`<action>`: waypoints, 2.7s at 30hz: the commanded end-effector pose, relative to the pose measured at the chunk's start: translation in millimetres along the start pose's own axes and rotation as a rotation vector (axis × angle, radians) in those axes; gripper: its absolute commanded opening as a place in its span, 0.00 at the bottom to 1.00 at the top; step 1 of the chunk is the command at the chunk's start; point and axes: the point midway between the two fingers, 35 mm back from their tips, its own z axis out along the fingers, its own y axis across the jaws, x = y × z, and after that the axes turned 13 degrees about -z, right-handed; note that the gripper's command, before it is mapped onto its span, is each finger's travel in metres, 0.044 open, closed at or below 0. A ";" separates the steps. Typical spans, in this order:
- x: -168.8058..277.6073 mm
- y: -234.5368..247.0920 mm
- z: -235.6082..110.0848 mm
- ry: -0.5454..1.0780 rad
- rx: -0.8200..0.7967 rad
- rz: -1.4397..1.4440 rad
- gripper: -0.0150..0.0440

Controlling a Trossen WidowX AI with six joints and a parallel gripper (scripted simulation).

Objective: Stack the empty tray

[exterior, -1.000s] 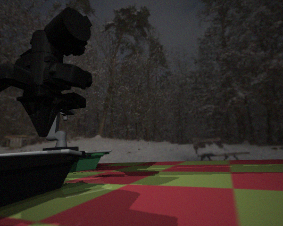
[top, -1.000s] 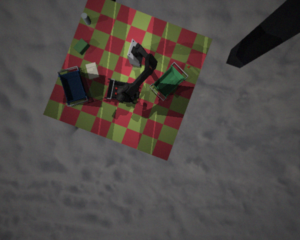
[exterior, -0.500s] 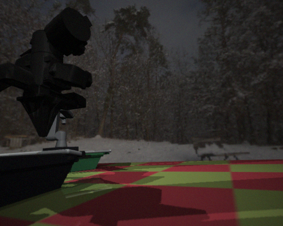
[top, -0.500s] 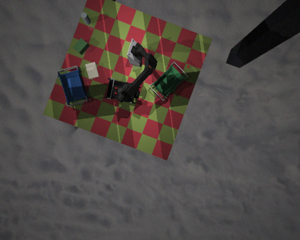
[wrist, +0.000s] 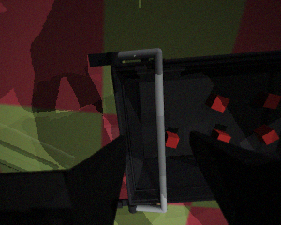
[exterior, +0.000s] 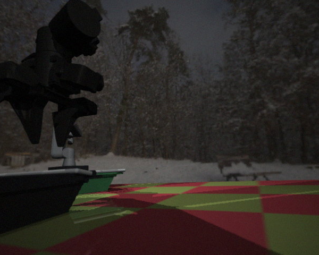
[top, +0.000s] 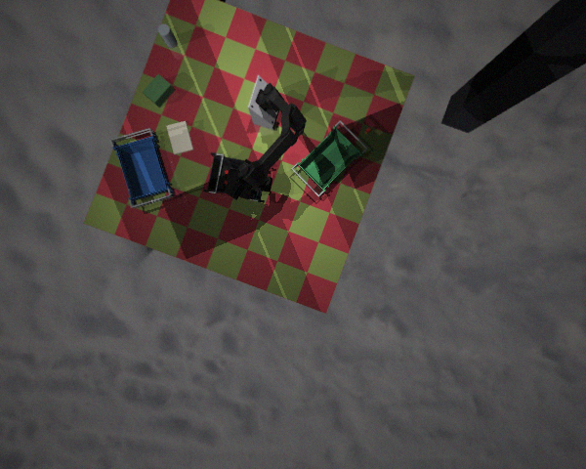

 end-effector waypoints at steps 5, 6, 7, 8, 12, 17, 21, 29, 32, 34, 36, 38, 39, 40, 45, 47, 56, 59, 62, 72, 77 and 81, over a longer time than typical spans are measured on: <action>-1.8 2.0 -33.9 -0.004 0.005 -0.017 1.00; -2.4 11.3 -32.1 0.002 0.011 -0.068 1.00; -2.8 26.8 -29.0 0.012 0.019 -0.153 1.00; -2.3 45.2 -25.3 0.023 0.027 -0.256 1.00; 7.6 109.8 -12.8 0.058 0.048 -0.629 1.00; 38.9 186.1 0.6 0.088 0.054 -1.128 1.00; 75.4 236.1 7.4 0.093 0.045 -1.527 1.00; 163.6 300.4 10.5 0.027 0.009 -2.311 1.00; 189.4 310.1 9.5 -0.017 -0.001 -2.528 1.00; 191.2 310.7 9.4 -0.021 -0.001 -2.544 1.00; 191.2 310.7 9.4 -0.021 -0.001 -2.544 1.00; 191.2 310.7 9.4 -0.021 -0.001 -2.544 1.00; 191.2 310.7 9.4 -0.021 -0.001 -2.544 1.00; 191.2 310.7 9.4 -0.021 -0.001 -2.544 1.00; 189.8 310.5 15.7 -0.019 -0.002 -2.544 1.00; 188.6 310.3 22.6 -0.018 -0.002 -2.544 1.00; 186.4 310.7 59.6 -0.017 -0.003 -2.544 1.00; 187.3 311.2 71.9 -0.020 -0.003 -2.544 1.00; 189.0 311.7 84.0 -0.023 -0.004 -2.543 1.00; 191.0 312.2 93.9 -0.026 -0.004 -2.542 1.00; 191.0 312.2 93.9 -0.026 -0.004 -2.542 1.00; 191.0 312.2 93.9 -0.026 -0.004 -2.542 1.00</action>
